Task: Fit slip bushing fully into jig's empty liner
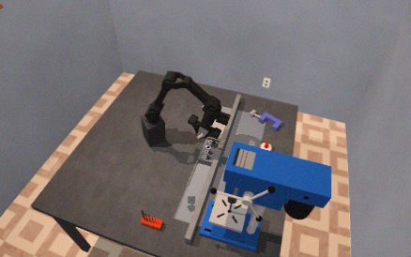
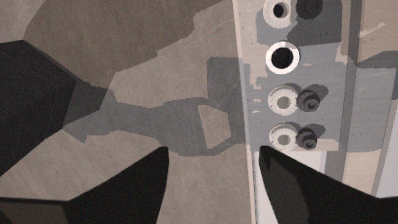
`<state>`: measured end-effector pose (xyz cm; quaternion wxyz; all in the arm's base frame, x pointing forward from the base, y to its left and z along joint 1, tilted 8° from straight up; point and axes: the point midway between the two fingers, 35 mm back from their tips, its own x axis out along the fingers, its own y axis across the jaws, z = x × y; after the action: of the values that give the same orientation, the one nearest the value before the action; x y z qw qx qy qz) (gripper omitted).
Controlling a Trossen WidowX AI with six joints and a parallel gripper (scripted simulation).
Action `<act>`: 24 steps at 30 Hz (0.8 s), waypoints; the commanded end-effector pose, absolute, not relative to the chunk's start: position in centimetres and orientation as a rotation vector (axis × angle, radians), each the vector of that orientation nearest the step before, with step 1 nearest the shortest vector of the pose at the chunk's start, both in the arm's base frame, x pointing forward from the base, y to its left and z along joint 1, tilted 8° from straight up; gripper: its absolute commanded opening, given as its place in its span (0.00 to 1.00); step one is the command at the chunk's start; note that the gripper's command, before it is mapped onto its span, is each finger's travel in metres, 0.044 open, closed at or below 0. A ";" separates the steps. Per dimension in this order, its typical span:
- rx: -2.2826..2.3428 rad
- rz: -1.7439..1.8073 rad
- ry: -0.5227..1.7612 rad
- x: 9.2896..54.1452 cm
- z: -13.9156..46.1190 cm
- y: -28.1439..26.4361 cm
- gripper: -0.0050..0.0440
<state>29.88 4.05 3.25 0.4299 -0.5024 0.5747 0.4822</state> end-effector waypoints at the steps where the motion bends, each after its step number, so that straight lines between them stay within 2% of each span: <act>1: -1.223 1.086 1.523 29.4 1.3 6.8 0.58; 15: -1.159 0.713 1.624 26.0 -3.2 13.8 0.58; 24: -1.121 0.597 1.632 24.9 -4.1 15.1 0.58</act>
<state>25.05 14.86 -3.84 0.5062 -0.4694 0.6731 0.2652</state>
